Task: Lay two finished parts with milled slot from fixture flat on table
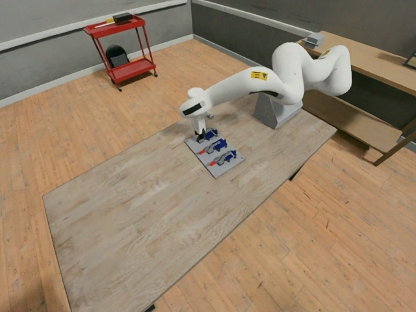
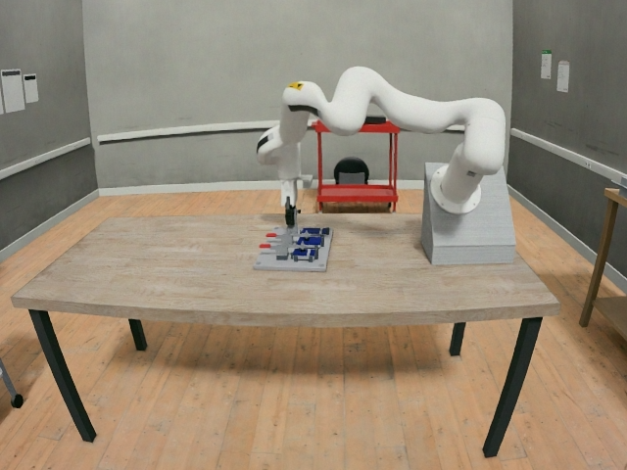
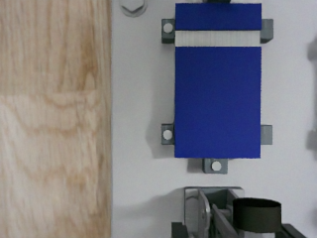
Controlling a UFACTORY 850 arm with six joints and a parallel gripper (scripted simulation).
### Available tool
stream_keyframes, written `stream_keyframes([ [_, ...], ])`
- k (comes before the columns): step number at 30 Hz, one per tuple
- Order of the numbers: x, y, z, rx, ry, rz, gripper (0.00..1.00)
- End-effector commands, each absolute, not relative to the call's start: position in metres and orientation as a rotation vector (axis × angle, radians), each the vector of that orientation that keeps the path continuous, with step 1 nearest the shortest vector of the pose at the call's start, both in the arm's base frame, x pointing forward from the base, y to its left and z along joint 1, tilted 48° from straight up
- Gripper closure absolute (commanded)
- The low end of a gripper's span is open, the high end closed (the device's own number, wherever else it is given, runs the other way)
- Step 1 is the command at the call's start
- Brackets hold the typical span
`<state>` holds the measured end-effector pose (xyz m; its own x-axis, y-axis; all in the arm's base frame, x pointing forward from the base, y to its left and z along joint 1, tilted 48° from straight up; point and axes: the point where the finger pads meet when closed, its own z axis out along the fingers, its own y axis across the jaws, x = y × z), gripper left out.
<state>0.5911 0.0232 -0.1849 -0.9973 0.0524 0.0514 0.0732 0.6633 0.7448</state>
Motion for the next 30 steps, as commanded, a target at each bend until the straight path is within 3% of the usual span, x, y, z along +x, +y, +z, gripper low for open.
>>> stream_keyframes([
  [1,0.5925,0.0222,-0.1842,-0.108,-2.845,-1.274,0.52],
  [30,0.5922,0.0123,-0.1753,-0.108,-2.845,-1.274,0.52],
])
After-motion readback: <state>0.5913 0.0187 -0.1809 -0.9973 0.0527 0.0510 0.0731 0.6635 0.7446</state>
